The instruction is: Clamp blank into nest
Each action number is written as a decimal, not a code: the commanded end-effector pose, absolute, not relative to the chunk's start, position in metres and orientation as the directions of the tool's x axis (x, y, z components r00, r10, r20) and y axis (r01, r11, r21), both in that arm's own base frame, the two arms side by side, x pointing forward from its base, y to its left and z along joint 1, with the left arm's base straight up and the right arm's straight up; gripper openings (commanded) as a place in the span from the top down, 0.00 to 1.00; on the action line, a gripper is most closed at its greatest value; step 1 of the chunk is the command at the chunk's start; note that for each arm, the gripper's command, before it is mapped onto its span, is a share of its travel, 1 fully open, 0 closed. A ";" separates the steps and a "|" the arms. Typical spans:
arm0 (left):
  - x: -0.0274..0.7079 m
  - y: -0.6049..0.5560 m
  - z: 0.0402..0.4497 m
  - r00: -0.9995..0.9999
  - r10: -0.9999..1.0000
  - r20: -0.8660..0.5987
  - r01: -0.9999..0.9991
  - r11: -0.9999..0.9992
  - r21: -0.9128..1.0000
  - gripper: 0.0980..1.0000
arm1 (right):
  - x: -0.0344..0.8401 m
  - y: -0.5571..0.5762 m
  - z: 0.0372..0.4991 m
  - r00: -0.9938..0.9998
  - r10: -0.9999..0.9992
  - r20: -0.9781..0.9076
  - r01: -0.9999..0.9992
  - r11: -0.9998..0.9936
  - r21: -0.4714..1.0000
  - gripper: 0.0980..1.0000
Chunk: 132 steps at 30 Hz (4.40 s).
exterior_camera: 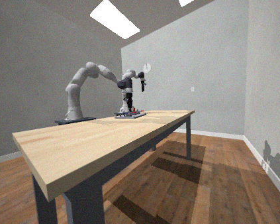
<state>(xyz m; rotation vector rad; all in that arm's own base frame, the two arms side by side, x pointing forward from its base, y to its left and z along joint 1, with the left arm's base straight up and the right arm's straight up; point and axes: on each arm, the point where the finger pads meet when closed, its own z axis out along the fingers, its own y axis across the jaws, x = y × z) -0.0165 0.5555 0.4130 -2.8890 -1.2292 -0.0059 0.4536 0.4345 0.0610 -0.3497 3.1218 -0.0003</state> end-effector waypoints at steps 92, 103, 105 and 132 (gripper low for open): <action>-0.016 0.555 0.413 0.693 0.720 0.004 0.720 -0.693 0.000 0.00 | 0.456 0.426 0.055 -0.975 -0.223 0.000 -0.223 0.975 0.000 1.00; -0.016 0.555 0.413 0.693 0.720 0.004 0.720 -0.693 0.000 0.00 | 0.456 0.426 0.055 -0.975 -0.223 0.000 -0.223 0.975 0.000 1.00; -0.016 0.555 0.413 0.693 0.720 0.004 0.720 -0.693 0.000 0.00 | 0.456 0.426 0.055 -0.975 -0.223 0.000 -0.223 0.975 0.000 1.00; -0.016 0.555 0.413 0.693 0.720 0.004 0.720 -0.693 0.000 0.00 | 0.457 0.422 0.055 -0.975 -0.223 0.000 -0.223 0.975 0.000 1.00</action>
